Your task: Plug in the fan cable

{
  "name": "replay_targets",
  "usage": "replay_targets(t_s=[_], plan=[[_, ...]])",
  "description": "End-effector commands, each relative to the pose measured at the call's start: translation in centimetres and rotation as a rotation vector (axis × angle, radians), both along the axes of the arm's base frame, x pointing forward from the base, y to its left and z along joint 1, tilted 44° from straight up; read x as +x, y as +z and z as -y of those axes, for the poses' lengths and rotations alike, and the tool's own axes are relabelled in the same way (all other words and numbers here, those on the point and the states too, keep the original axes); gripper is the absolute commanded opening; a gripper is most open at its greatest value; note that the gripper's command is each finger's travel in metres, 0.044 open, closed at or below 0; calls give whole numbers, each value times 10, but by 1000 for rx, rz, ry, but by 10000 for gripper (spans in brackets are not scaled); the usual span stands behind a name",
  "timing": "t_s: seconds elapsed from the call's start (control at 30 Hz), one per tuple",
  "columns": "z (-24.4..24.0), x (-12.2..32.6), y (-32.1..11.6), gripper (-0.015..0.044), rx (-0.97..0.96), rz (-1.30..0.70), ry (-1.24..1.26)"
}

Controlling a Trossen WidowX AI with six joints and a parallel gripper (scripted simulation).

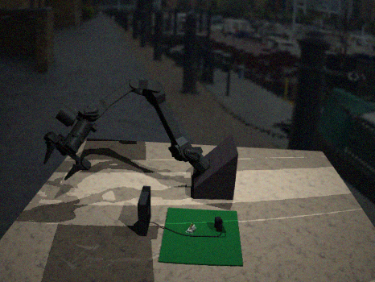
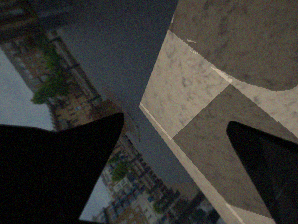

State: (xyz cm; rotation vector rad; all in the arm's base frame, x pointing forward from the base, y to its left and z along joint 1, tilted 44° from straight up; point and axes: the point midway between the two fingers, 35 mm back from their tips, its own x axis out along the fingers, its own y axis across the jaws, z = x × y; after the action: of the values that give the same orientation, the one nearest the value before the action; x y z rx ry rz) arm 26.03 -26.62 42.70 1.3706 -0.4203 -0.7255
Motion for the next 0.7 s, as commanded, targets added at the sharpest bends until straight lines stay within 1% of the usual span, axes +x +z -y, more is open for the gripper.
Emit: replay_targets(t_s=[0.0,0.17,0.33,0.5,0.67], plan=[[-32,55,-42,440,19,-187,165],[-82,101,-89,440,14,-391,352],[-138,131,-139,440,-11,-612,528],[-198,144,-192,440,-36,-850,685],[-245,142,-235,440,-96,-1072,804]])
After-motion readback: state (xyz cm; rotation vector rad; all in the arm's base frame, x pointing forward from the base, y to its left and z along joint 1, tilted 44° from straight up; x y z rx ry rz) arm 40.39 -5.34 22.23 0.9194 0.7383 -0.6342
